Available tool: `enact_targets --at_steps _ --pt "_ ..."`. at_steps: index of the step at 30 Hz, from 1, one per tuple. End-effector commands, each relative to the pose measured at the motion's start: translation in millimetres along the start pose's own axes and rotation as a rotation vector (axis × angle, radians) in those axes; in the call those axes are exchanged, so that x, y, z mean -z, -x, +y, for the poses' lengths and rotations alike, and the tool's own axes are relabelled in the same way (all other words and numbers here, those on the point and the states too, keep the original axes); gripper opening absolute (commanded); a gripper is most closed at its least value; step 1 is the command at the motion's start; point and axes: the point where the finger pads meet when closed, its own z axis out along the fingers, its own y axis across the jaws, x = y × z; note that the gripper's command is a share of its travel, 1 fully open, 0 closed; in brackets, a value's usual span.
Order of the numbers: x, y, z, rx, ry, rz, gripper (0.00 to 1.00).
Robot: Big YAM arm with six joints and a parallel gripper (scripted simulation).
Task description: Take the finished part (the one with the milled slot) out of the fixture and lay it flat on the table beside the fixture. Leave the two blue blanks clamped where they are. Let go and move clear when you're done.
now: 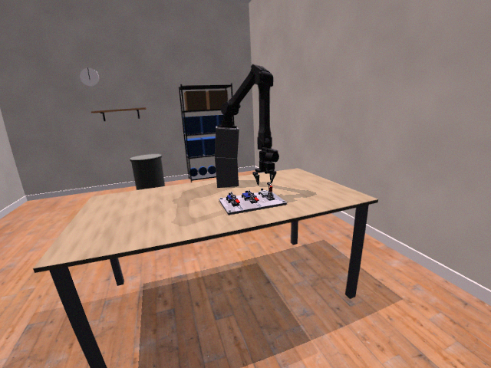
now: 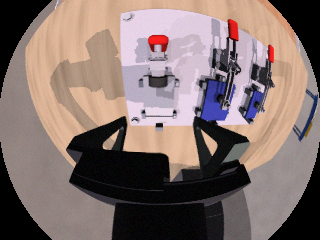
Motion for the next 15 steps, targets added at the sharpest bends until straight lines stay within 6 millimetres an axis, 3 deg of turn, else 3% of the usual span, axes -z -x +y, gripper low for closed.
enact_targets --at_steps 1,9,15 --pt "-17.2 -2.1 4.2 0.001 -0.003 0.000 0.92" --pt "-38.1 -3.4 3.7 0.001 -0.003 0.002 0.92" --pt "-43.0 -5.5 1.8 -0.002 -0.007 0.010 0.92"
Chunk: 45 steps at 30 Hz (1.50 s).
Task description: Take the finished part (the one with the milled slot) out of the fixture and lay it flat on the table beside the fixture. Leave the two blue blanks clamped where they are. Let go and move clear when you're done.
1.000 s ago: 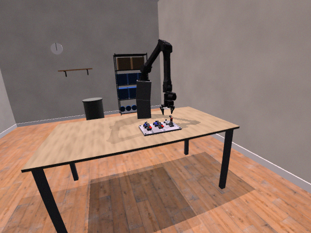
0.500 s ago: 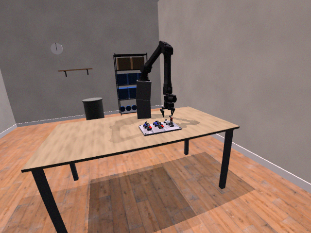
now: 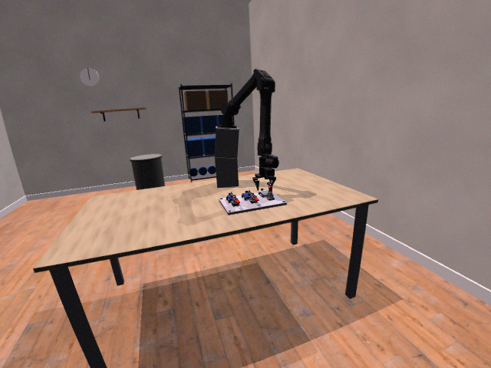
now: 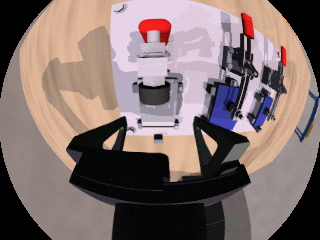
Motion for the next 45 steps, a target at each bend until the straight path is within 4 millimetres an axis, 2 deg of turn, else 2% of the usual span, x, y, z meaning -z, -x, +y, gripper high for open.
enact_targets --at_steps 1,25,45 --pt "-8.2 -1.4 3.4 -0.001 -0.003 0.000 0.92" --pt "-8.0 -4.8 5.1 0.001 -0.004 0.004 0.92" --pt "2.9 6.8 11.1 0.004 0.006 -0.021 0.92"
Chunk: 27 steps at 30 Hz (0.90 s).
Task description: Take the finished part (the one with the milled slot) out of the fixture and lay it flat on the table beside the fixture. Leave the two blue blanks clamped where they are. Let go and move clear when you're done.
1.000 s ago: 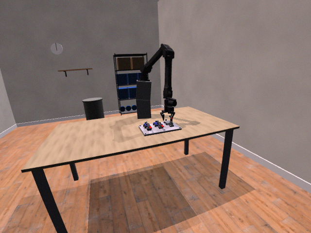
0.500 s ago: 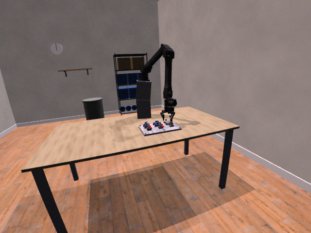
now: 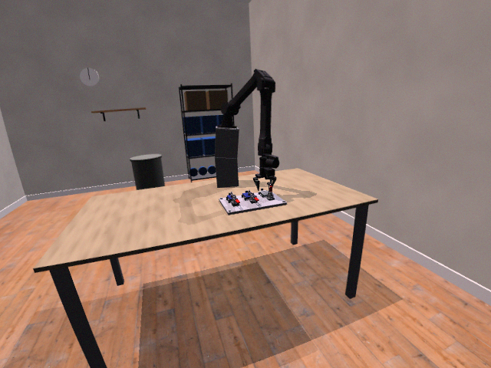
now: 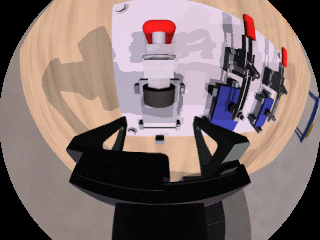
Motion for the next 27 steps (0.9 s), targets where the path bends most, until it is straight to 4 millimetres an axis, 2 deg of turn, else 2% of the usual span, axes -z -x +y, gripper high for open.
enact_targets --at_steps 1,27 --pt "4.5 6.5 9.0 0.005 0.006 -0.021 0.92" --pt "7.0 11.7 11.3 0.005 0.006 -0.023 0.92"
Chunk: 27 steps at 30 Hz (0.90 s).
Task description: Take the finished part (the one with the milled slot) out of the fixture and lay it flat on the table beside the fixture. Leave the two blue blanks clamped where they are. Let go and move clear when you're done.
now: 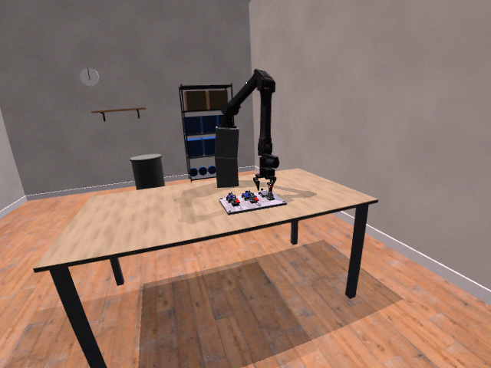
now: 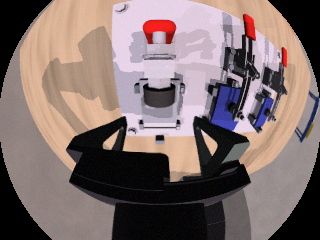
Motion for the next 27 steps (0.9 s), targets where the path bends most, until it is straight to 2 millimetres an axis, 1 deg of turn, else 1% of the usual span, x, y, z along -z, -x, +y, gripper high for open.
enact_targets --at_steps 1,12,14,27 --pt "7.0 11.8 11.2 0.005 0.006 -0.023 0.92" --pt "9.3 13.0 12.0 0.005 0.007 -0.024 0.92" --pt "6.6 9.2 10.1 0.004 0.004 -0.017 0.92" --pt "9.5 12.8 12.0 0.005 0.007 -0.023 0.92"
